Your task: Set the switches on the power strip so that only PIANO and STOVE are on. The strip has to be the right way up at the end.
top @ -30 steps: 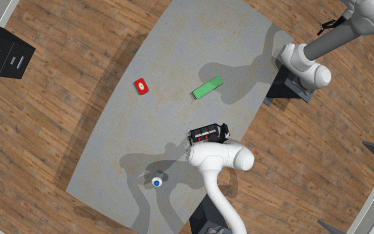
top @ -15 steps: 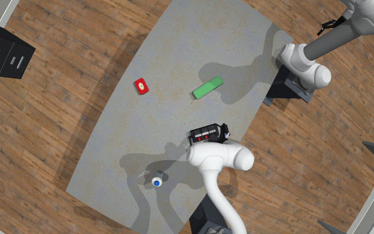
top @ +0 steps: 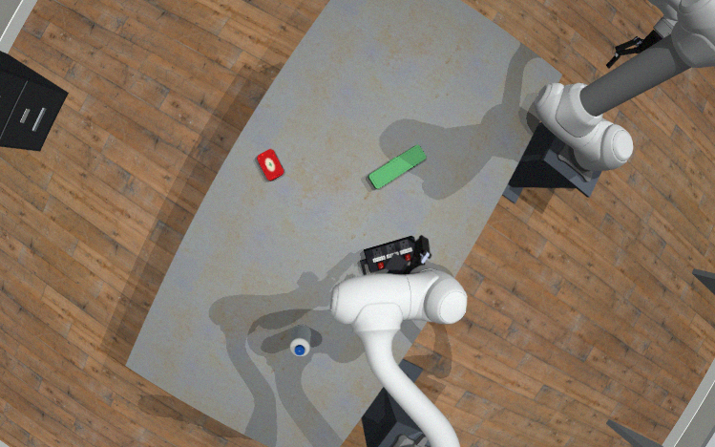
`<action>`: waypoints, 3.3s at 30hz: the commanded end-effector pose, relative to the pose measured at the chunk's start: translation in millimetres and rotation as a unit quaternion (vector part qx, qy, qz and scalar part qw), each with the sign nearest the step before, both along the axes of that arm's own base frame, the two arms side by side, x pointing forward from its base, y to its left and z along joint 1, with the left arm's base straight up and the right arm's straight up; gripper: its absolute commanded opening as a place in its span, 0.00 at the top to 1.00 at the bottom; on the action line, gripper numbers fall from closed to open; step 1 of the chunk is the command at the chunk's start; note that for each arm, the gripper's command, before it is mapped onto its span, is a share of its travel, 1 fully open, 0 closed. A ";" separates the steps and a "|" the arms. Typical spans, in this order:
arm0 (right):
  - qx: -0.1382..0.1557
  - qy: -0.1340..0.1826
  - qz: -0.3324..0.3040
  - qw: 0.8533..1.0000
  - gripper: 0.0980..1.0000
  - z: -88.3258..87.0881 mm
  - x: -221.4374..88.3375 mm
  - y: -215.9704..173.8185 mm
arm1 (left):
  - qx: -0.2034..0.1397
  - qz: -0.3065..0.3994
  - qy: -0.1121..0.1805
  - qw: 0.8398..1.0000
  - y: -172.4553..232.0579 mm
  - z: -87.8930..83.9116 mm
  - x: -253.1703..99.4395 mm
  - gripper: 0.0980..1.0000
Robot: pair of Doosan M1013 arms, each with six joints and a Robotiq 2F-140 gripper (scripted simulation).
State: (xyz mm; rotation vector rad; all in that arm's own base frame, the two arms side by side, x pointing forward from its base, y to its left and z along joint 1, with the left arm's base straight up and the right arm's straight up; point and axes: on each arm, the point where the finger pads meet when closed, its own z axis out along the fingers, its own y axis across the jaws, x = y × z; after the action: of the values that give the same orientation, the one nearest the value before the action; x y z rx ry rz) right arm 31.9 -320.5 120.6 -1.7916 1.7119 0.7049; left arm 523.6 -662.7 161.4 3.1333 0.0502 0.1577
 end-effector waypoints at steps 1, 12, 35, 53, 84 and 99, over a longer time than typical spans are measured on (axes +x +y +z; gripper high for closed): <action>-0.001 0.000 0.000 1.000 0.00 0.4 0.1 -0.4 | 0.002 -0.002 0.041 0.999 5.7 15.7 8.3 0.00; -0.001 0.000 0.000 1.000 0.00 0.4 0.1 -0.4 | 0.000 -0.004 0.050 0.999 6.7 20.4 9.9 0.00; -0.001 0.000 0.000 1.000 0.00 0.4 0.1 -0.4 | -0.016 0.326 0.048 0.944 34.9 -21.4 22.8 0.00; -0.001 0.000 0.000 1.000 0.00 0.4 0.1 -0.4 | -0.019 0.391 0.047 0.919 41.1 -30.0 25.1 1.00; -0.001 0.000 0.000 1.000 0.00 0.4 0.1 -0.4 | -0.019 0.392 0.046 0.919 41.1 -37.2 25.1 1.00; -0.001 0.000 0.000 1.000 0.00 0.4 0.1 -0.4 | -0.019 0.392 0.046 0.919 41.0 -54.8 24.9 1.00</action>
State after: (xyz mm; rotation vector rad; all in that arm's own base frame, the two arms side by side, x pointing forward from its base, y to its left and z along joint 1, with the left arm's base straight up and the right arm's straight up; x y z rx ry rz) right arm 31.9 -320.5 120.6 -1.7916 1.7119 0.7049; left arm 548.2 -621.5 107.8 2.8701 1.2780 -0.0003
